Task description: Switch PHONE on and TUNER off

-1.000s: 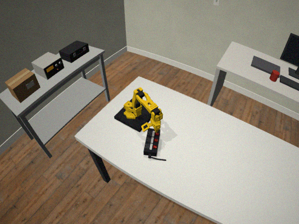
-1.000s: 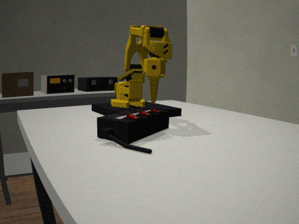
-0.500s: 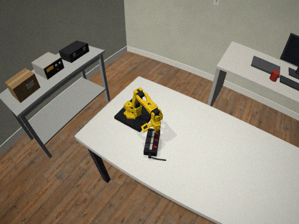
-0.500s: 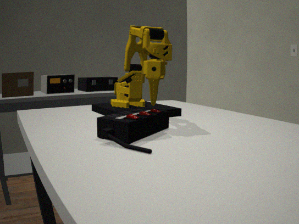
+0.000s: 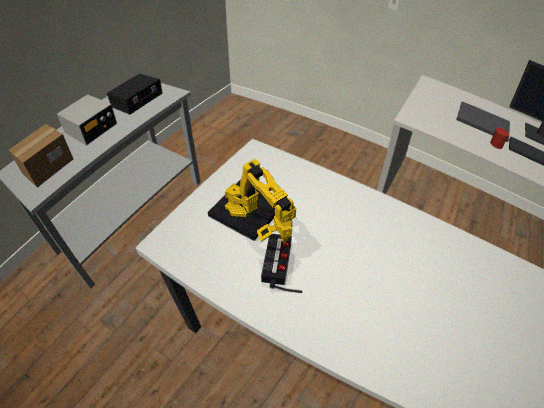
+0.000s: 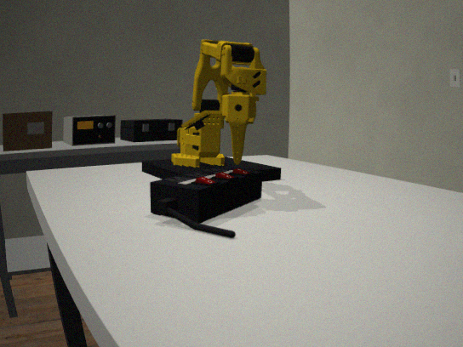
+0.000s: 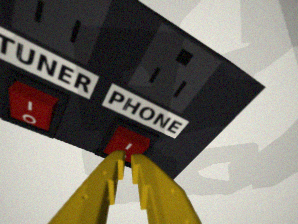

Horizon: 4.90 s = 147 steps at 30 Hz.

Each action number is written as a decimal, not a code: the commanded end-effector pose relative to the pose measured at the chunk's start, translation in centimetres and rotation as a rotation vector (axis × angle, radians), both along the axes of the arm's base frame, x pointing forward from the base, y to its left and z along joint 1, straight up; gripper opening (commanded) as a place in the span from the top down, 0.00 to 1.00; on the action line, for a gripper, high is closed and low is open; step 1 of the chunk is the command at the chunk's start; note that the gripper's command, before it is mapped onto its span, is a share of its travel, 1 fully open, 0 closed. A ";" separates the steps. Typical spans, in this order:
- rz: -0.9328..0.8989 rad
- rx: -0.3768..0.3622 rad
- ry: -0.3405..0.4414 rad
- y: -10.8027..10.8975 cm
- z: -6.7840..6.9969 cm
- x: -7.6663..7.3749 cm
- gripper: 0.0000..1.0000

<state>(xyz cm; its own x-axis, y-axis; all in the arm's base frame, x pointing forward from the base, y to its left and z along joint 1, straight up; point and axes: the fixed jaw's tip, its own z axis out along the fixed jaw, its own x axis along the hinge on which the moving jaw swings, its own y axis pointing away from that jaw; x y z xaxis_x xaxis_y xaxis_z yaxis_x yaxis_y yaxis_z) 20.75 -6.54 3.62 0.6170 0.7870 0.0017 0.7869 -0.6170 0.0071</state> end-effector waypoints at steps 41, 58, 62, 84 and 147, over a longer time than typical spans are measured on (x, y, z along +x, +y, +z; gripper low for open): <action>0.012 0.003 0.006 0.4 -1.8 -0.7 1.00; 0.009 0.003 0.006 0.4 -2.2 -1.0 1.00; 0.009 0.003 0.006 0.4 -2.2 -1.0 1.00; 0.003 0.003 0.006 0.4 -2.7 -1.4 1.00; -0.015 0.003 0.006 0.5 -4.2 -2.7 1.00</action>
<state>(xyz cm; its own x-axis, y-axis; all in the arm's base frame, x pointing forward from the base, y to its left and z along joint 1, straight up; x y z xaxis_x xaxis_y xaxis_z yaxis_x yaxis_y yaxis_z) 20.86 -6.47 2.75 0.6098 0.7896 0.0682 0.7733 -0.6116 0.1670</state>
